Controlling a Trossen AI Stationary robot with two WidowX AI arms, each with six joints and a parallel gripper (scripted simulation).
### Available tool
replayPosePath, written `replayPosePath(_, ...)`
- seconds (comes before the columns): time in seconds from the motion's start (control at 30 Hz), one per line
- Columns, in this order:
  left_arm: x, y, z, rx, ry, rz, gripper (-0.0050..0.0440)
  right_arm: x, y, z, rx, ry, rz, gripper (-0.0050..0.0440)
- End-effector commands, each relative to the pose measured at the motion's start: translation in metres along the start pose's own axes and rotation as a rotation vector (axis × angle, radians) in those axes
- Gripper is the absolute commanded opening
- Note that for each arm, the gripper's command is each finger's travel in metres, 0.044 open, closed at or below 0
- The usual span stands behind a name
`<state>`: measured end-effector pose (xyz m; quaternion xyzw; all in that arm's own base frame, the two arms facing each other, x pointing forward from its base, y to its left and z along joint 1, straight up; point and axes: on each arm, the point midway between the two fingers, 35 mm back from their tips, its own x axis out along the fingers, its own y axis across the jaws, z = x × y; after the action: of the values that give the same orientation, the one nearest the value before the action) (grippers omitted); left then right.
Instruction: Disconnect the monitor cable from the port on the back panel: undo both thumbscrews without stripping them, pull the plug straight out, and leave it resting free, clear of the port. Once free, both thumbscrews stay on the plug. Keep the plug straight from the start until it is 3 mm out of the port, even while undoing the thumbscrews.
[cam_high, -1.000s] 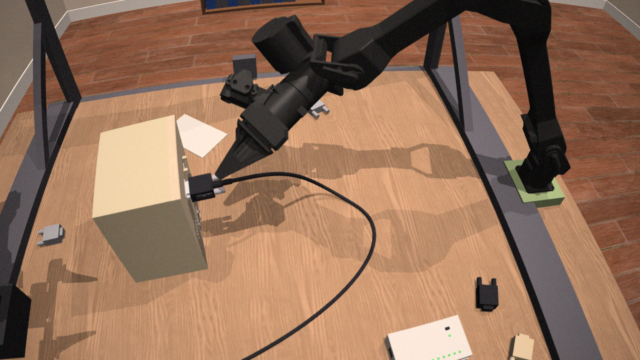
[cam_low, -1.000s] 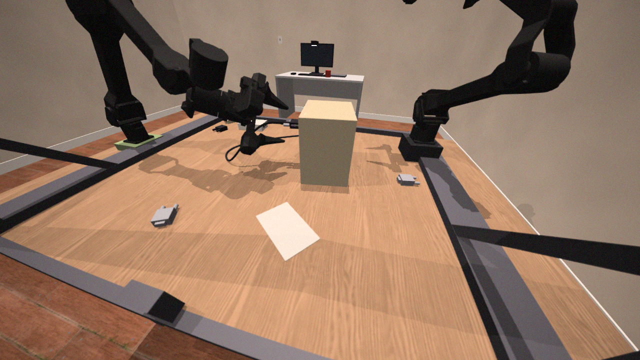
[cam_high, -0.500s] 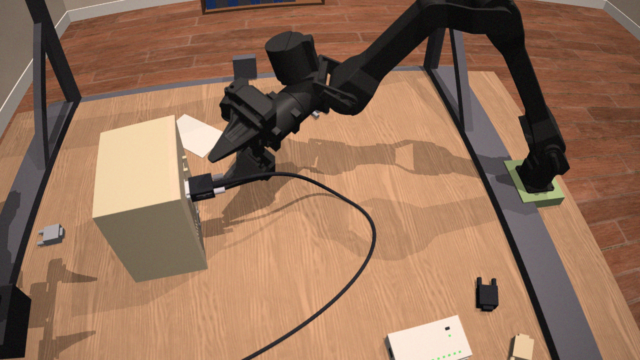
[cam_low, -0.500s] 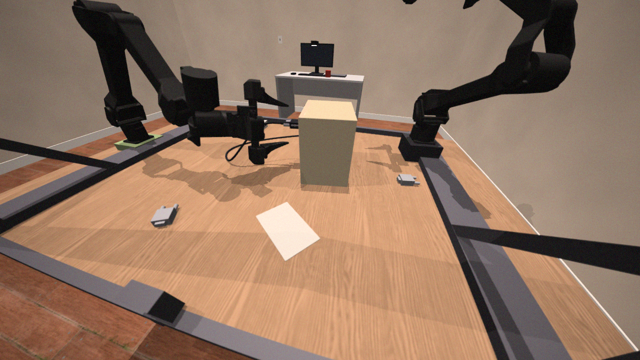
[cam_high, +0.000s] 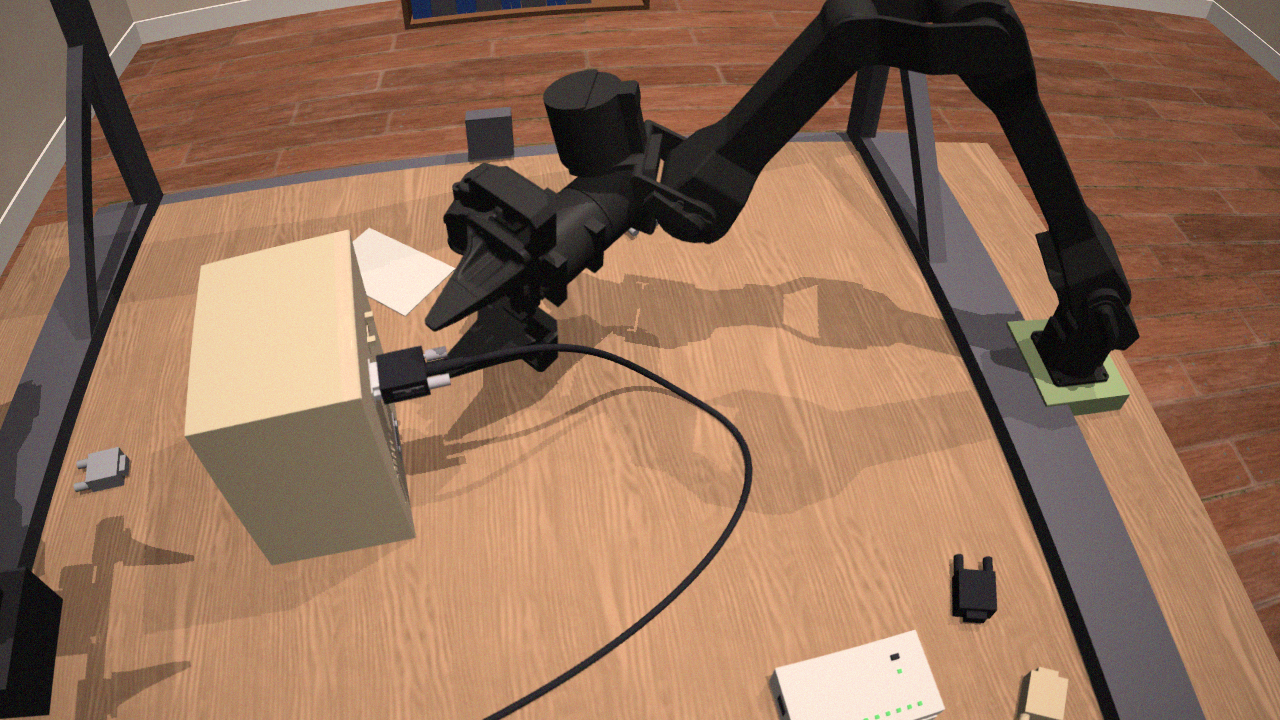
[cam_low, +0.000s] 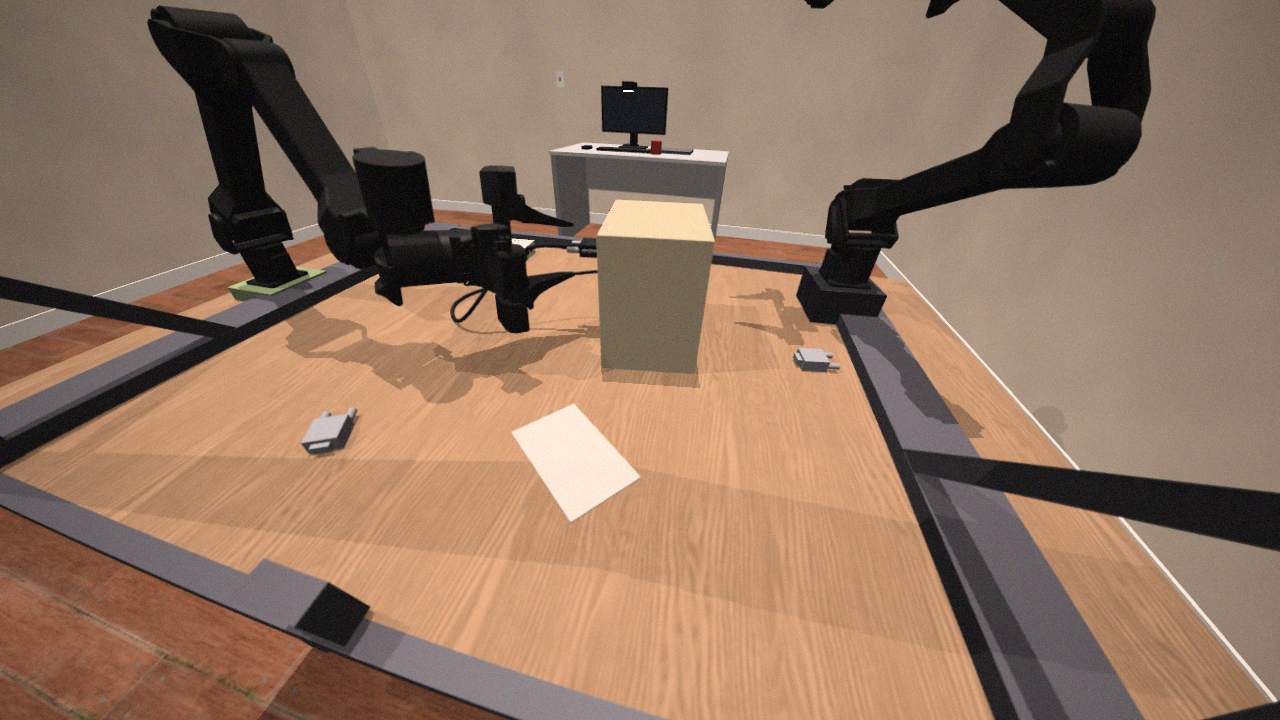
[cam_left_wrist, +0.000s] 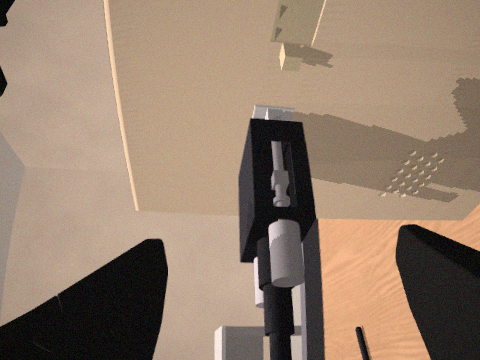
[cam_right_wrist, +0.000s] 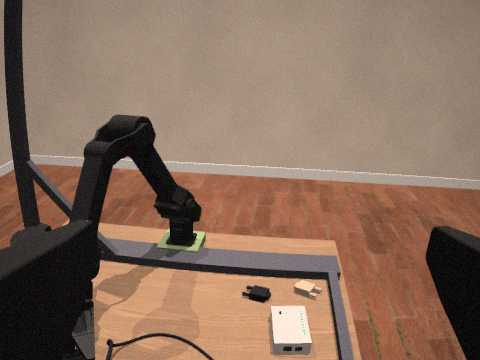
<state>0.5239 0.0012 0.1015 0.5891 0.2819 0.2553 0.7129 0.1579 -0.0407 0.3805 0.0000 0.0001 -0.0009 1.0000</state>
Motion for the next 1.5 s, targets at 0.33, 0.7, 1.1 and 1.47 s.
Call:
replayPosePath(0.33,-0.0007,0.0109,0.0025,-0.019,-0.002,0.016,0.0008,-0.0003,0.0012,0.0027,-0.005,-0.001,0.002,0.044)
replayPosePath(0.7,-0.0007,0.0112,0.0025,-0.032,-0.002,0.006,0.0,-0.0003,0.0012,0.0027,-0.005,-0.001,0.002,0.044)
replayPosePath(1.1,-0.0006,0.0139,0.0024,-0.133,-0.004,-0.064,0.0,-0.0003,0.0012,0.0027,-0.005,-0.001,0.002,0.044)
replayPosePath(1.47,-0.0003,0.0162,0.0022,-0.219,-0.005,-0.124,0.0,-0.0003,0.0012,0.0027,-0.005,-0.001,0.002,0.044)
